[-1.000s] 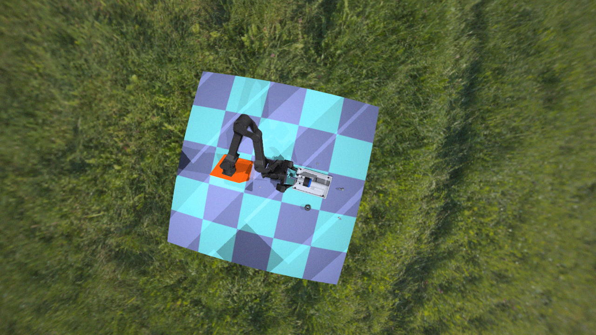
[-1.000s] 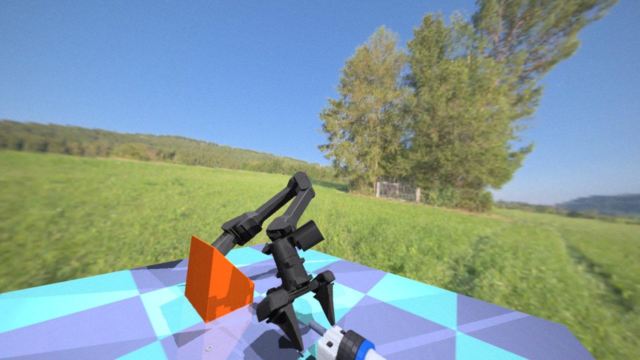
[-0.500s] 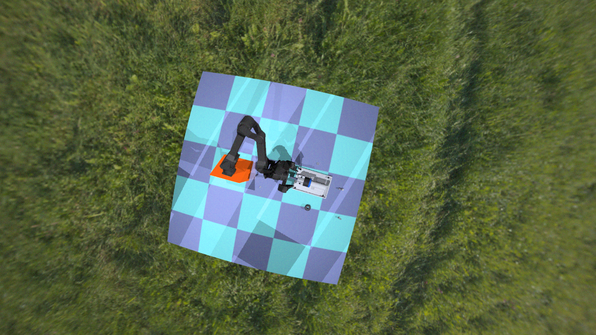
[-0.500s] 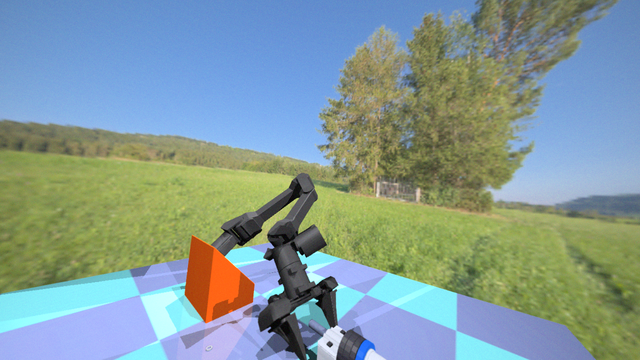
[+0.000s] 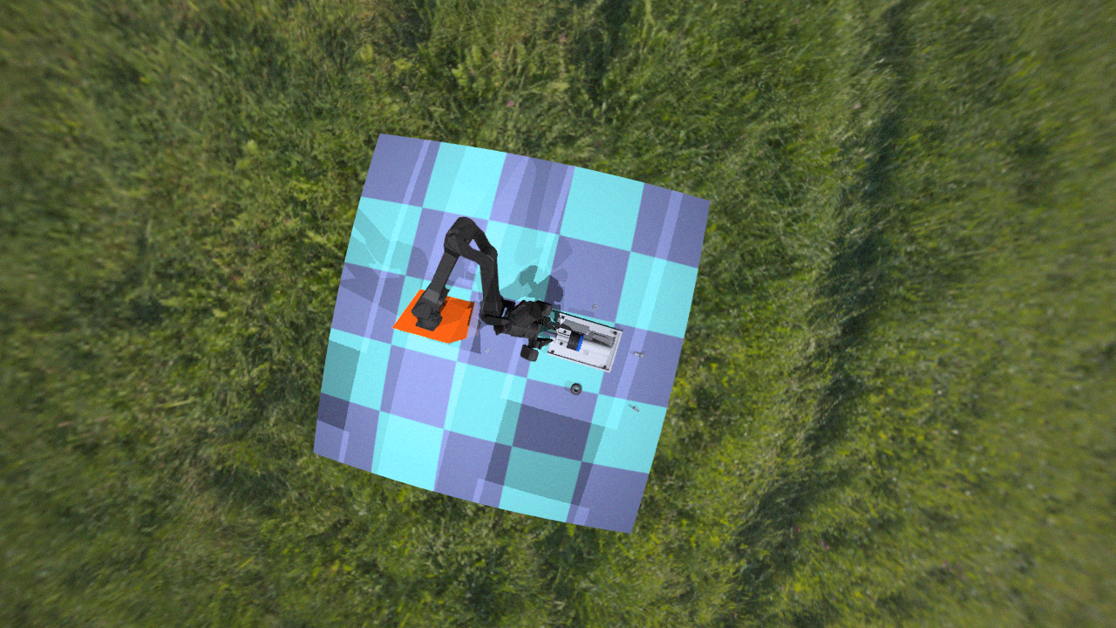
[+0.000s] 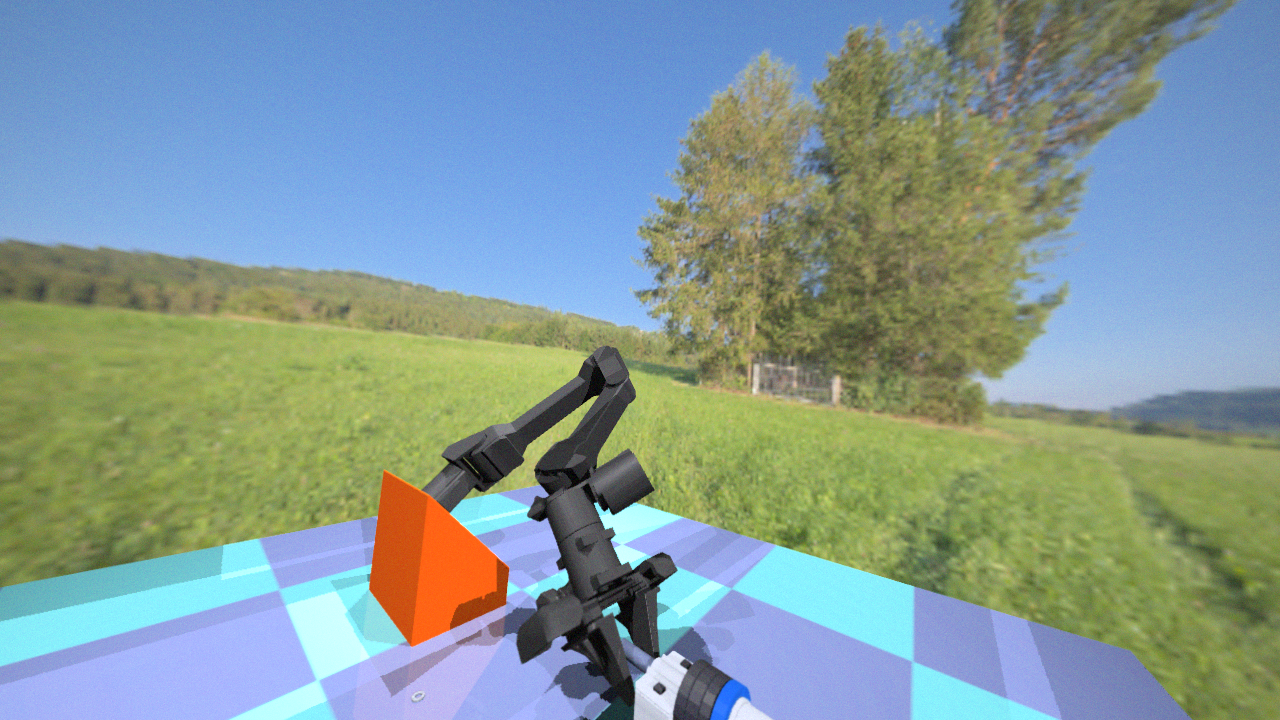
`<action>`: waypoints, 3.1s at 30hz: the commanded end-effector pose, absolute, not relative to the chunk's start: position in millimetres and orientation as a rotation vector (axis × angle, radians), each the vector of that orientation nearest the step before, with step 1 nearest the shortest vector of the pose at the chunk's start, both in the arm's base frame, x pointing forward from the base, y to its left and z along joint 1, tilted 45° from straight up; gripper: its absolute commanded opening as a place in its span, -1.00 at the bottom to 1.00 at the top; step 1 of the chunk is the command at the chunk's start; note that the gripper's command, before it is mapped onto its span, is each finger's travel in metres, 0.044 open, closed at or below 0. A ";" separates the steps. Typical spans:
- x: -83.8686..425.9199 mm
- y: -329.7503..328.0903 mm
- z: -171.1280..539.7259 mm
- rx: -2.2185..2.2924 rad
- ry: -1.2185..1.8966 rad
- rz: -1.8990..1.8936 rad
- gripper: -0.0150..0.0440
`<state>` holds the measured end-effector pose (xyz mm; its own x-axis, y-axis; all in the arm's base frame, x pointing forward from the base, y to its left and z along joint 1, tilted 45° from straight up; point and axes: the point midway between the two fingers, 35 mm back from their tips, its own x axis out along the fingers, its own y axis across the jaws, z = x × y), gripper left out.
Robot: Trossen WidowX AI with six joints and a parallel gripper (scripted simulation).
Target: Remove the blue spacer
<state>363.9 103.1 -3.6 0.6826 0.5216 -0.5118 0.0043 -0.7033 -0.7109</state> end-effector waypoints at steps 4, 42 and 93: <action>363.7 103.0 -3.7 -2.191 -0.401 0.950 -0.47; 347.4 102.6 -3.7 -2.191 -0.397 0.942 -0.49; 341.5 102.5 -3.7 -2.190 -0.397 0.942 -0.49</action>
<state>342.4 103.0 -3.6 0.6859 0.5206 -0.5085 0.0072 -0.7036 -0.7106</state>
